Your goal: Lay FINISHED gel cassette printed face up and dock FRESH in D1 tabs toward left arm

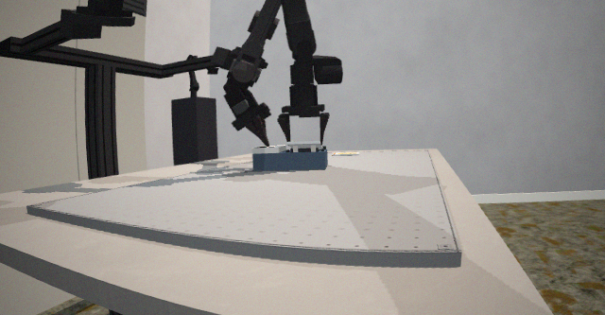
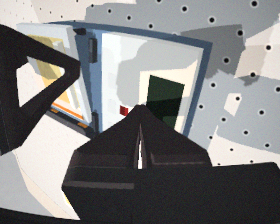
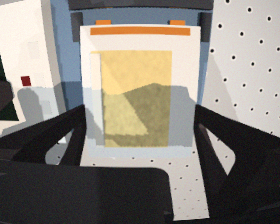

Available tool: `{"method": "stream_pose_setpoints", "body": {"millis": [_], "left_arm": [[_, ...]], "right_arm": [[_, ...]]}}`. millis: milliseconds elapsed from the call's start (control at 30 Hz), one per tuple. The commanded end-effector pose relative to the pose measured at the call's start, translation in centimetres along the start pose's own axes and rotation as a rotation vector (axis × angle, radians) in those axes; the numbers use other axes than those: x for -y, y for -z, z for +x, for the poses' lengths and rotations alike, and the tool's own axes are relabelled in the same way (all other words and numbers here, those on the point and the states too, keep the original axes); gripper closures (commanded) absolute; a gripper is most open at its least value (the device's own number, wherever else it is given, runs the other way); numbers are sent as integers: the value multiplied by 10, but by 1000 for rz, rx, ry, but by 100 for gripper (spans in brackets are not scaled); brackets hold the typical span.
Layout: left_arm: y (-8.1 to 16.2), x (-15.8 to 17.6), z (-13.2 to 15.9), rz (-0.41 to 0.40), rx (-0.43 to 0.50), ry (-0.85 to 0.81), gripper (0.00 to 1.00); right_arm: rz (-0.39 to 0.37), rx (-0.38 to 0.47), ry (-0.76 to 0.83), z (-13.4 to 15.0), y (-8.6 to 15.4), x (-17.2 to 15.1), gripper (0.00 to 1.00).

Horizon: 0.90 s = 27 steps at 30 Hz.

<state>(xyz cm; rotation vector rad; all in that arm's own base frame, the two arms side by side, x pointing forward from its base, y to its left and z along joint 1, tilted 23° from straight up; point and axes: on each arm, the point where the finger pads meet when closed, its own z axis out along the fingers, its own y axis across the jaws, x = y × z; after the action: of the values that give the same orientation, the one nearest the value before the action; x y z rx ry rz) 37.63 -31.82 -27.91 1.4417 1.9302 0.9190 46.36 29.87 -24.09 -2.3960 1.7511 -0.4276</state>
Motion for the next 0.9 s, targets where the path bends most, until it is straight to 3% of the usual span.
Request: {"method": "stream_pose_setpoints", "body": {"millis": [0,867], "left_arm": [[-33,49,48,70,-74,-65,100],[-33,49,48,70,-74,-65,100]], "right_arm": [[14,6,-1,-4,-4,9,100],[14,6,-1,-8,-4,9,100]]}}
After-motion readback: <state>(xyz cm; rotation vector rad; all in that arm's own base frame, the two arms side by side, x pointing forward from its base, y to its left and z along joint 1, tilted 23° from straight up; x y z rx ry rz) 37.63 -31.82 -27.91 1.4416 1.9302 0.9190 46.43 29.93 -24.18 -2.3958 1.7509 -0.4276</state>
